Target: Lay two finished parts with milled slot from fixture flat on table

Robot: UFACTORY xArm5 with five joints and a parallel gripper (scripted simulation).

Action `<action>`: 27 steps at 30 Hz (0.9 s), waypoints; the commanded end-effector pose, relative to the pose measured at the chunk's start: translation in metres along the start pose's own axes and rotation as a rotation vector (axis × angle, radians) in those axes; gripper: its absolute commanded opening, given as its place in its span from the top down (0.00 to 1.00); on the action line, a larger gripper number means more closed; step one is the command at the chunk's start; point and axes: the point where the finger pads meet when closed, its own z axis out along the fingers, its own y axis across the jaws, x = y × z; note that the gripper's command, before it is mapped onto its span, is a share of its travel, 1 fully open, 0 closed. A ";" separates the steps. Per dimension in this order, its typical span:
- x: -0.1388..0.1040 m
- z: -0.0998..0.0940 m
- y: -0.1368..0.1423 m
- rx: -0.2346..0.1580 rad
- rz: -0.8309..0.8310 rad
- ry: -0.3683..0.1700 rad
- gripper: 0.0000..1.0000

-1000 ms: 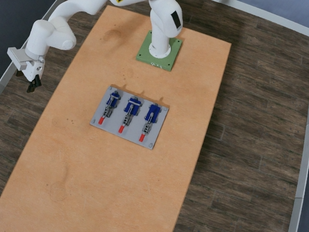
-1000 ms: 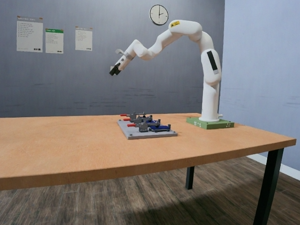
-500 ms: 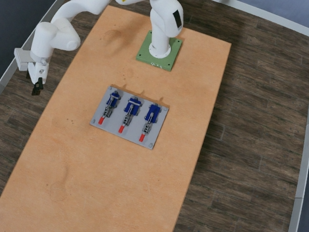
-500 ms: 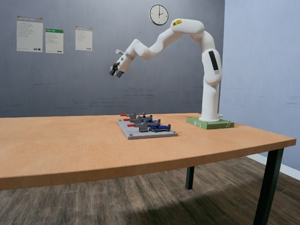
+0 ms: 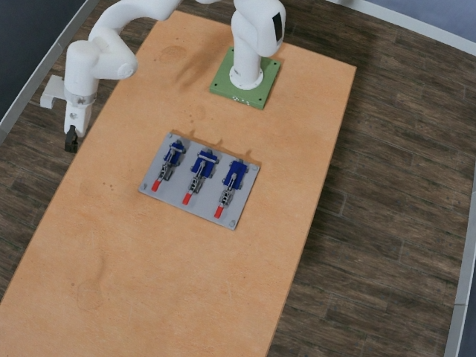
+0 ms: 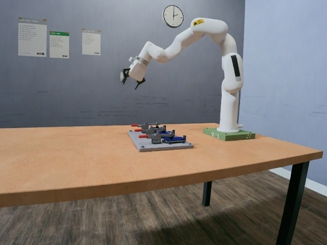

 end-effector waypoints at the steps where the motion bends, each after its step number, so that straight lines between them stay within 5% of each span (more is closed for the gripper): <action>1: -0.023 -0.004 0.000 -0.028 0.199 -0.043 0.00; 11: -0.070 -0.009 0.007 -0.115 0.570 -0.109 0.00; 14: -0.070 -0.009 0.007 -0.115 0.570 -0.109 0.00; 27: -0.134 -0.021 0.023 -0.285 1.074 -0.135 0.00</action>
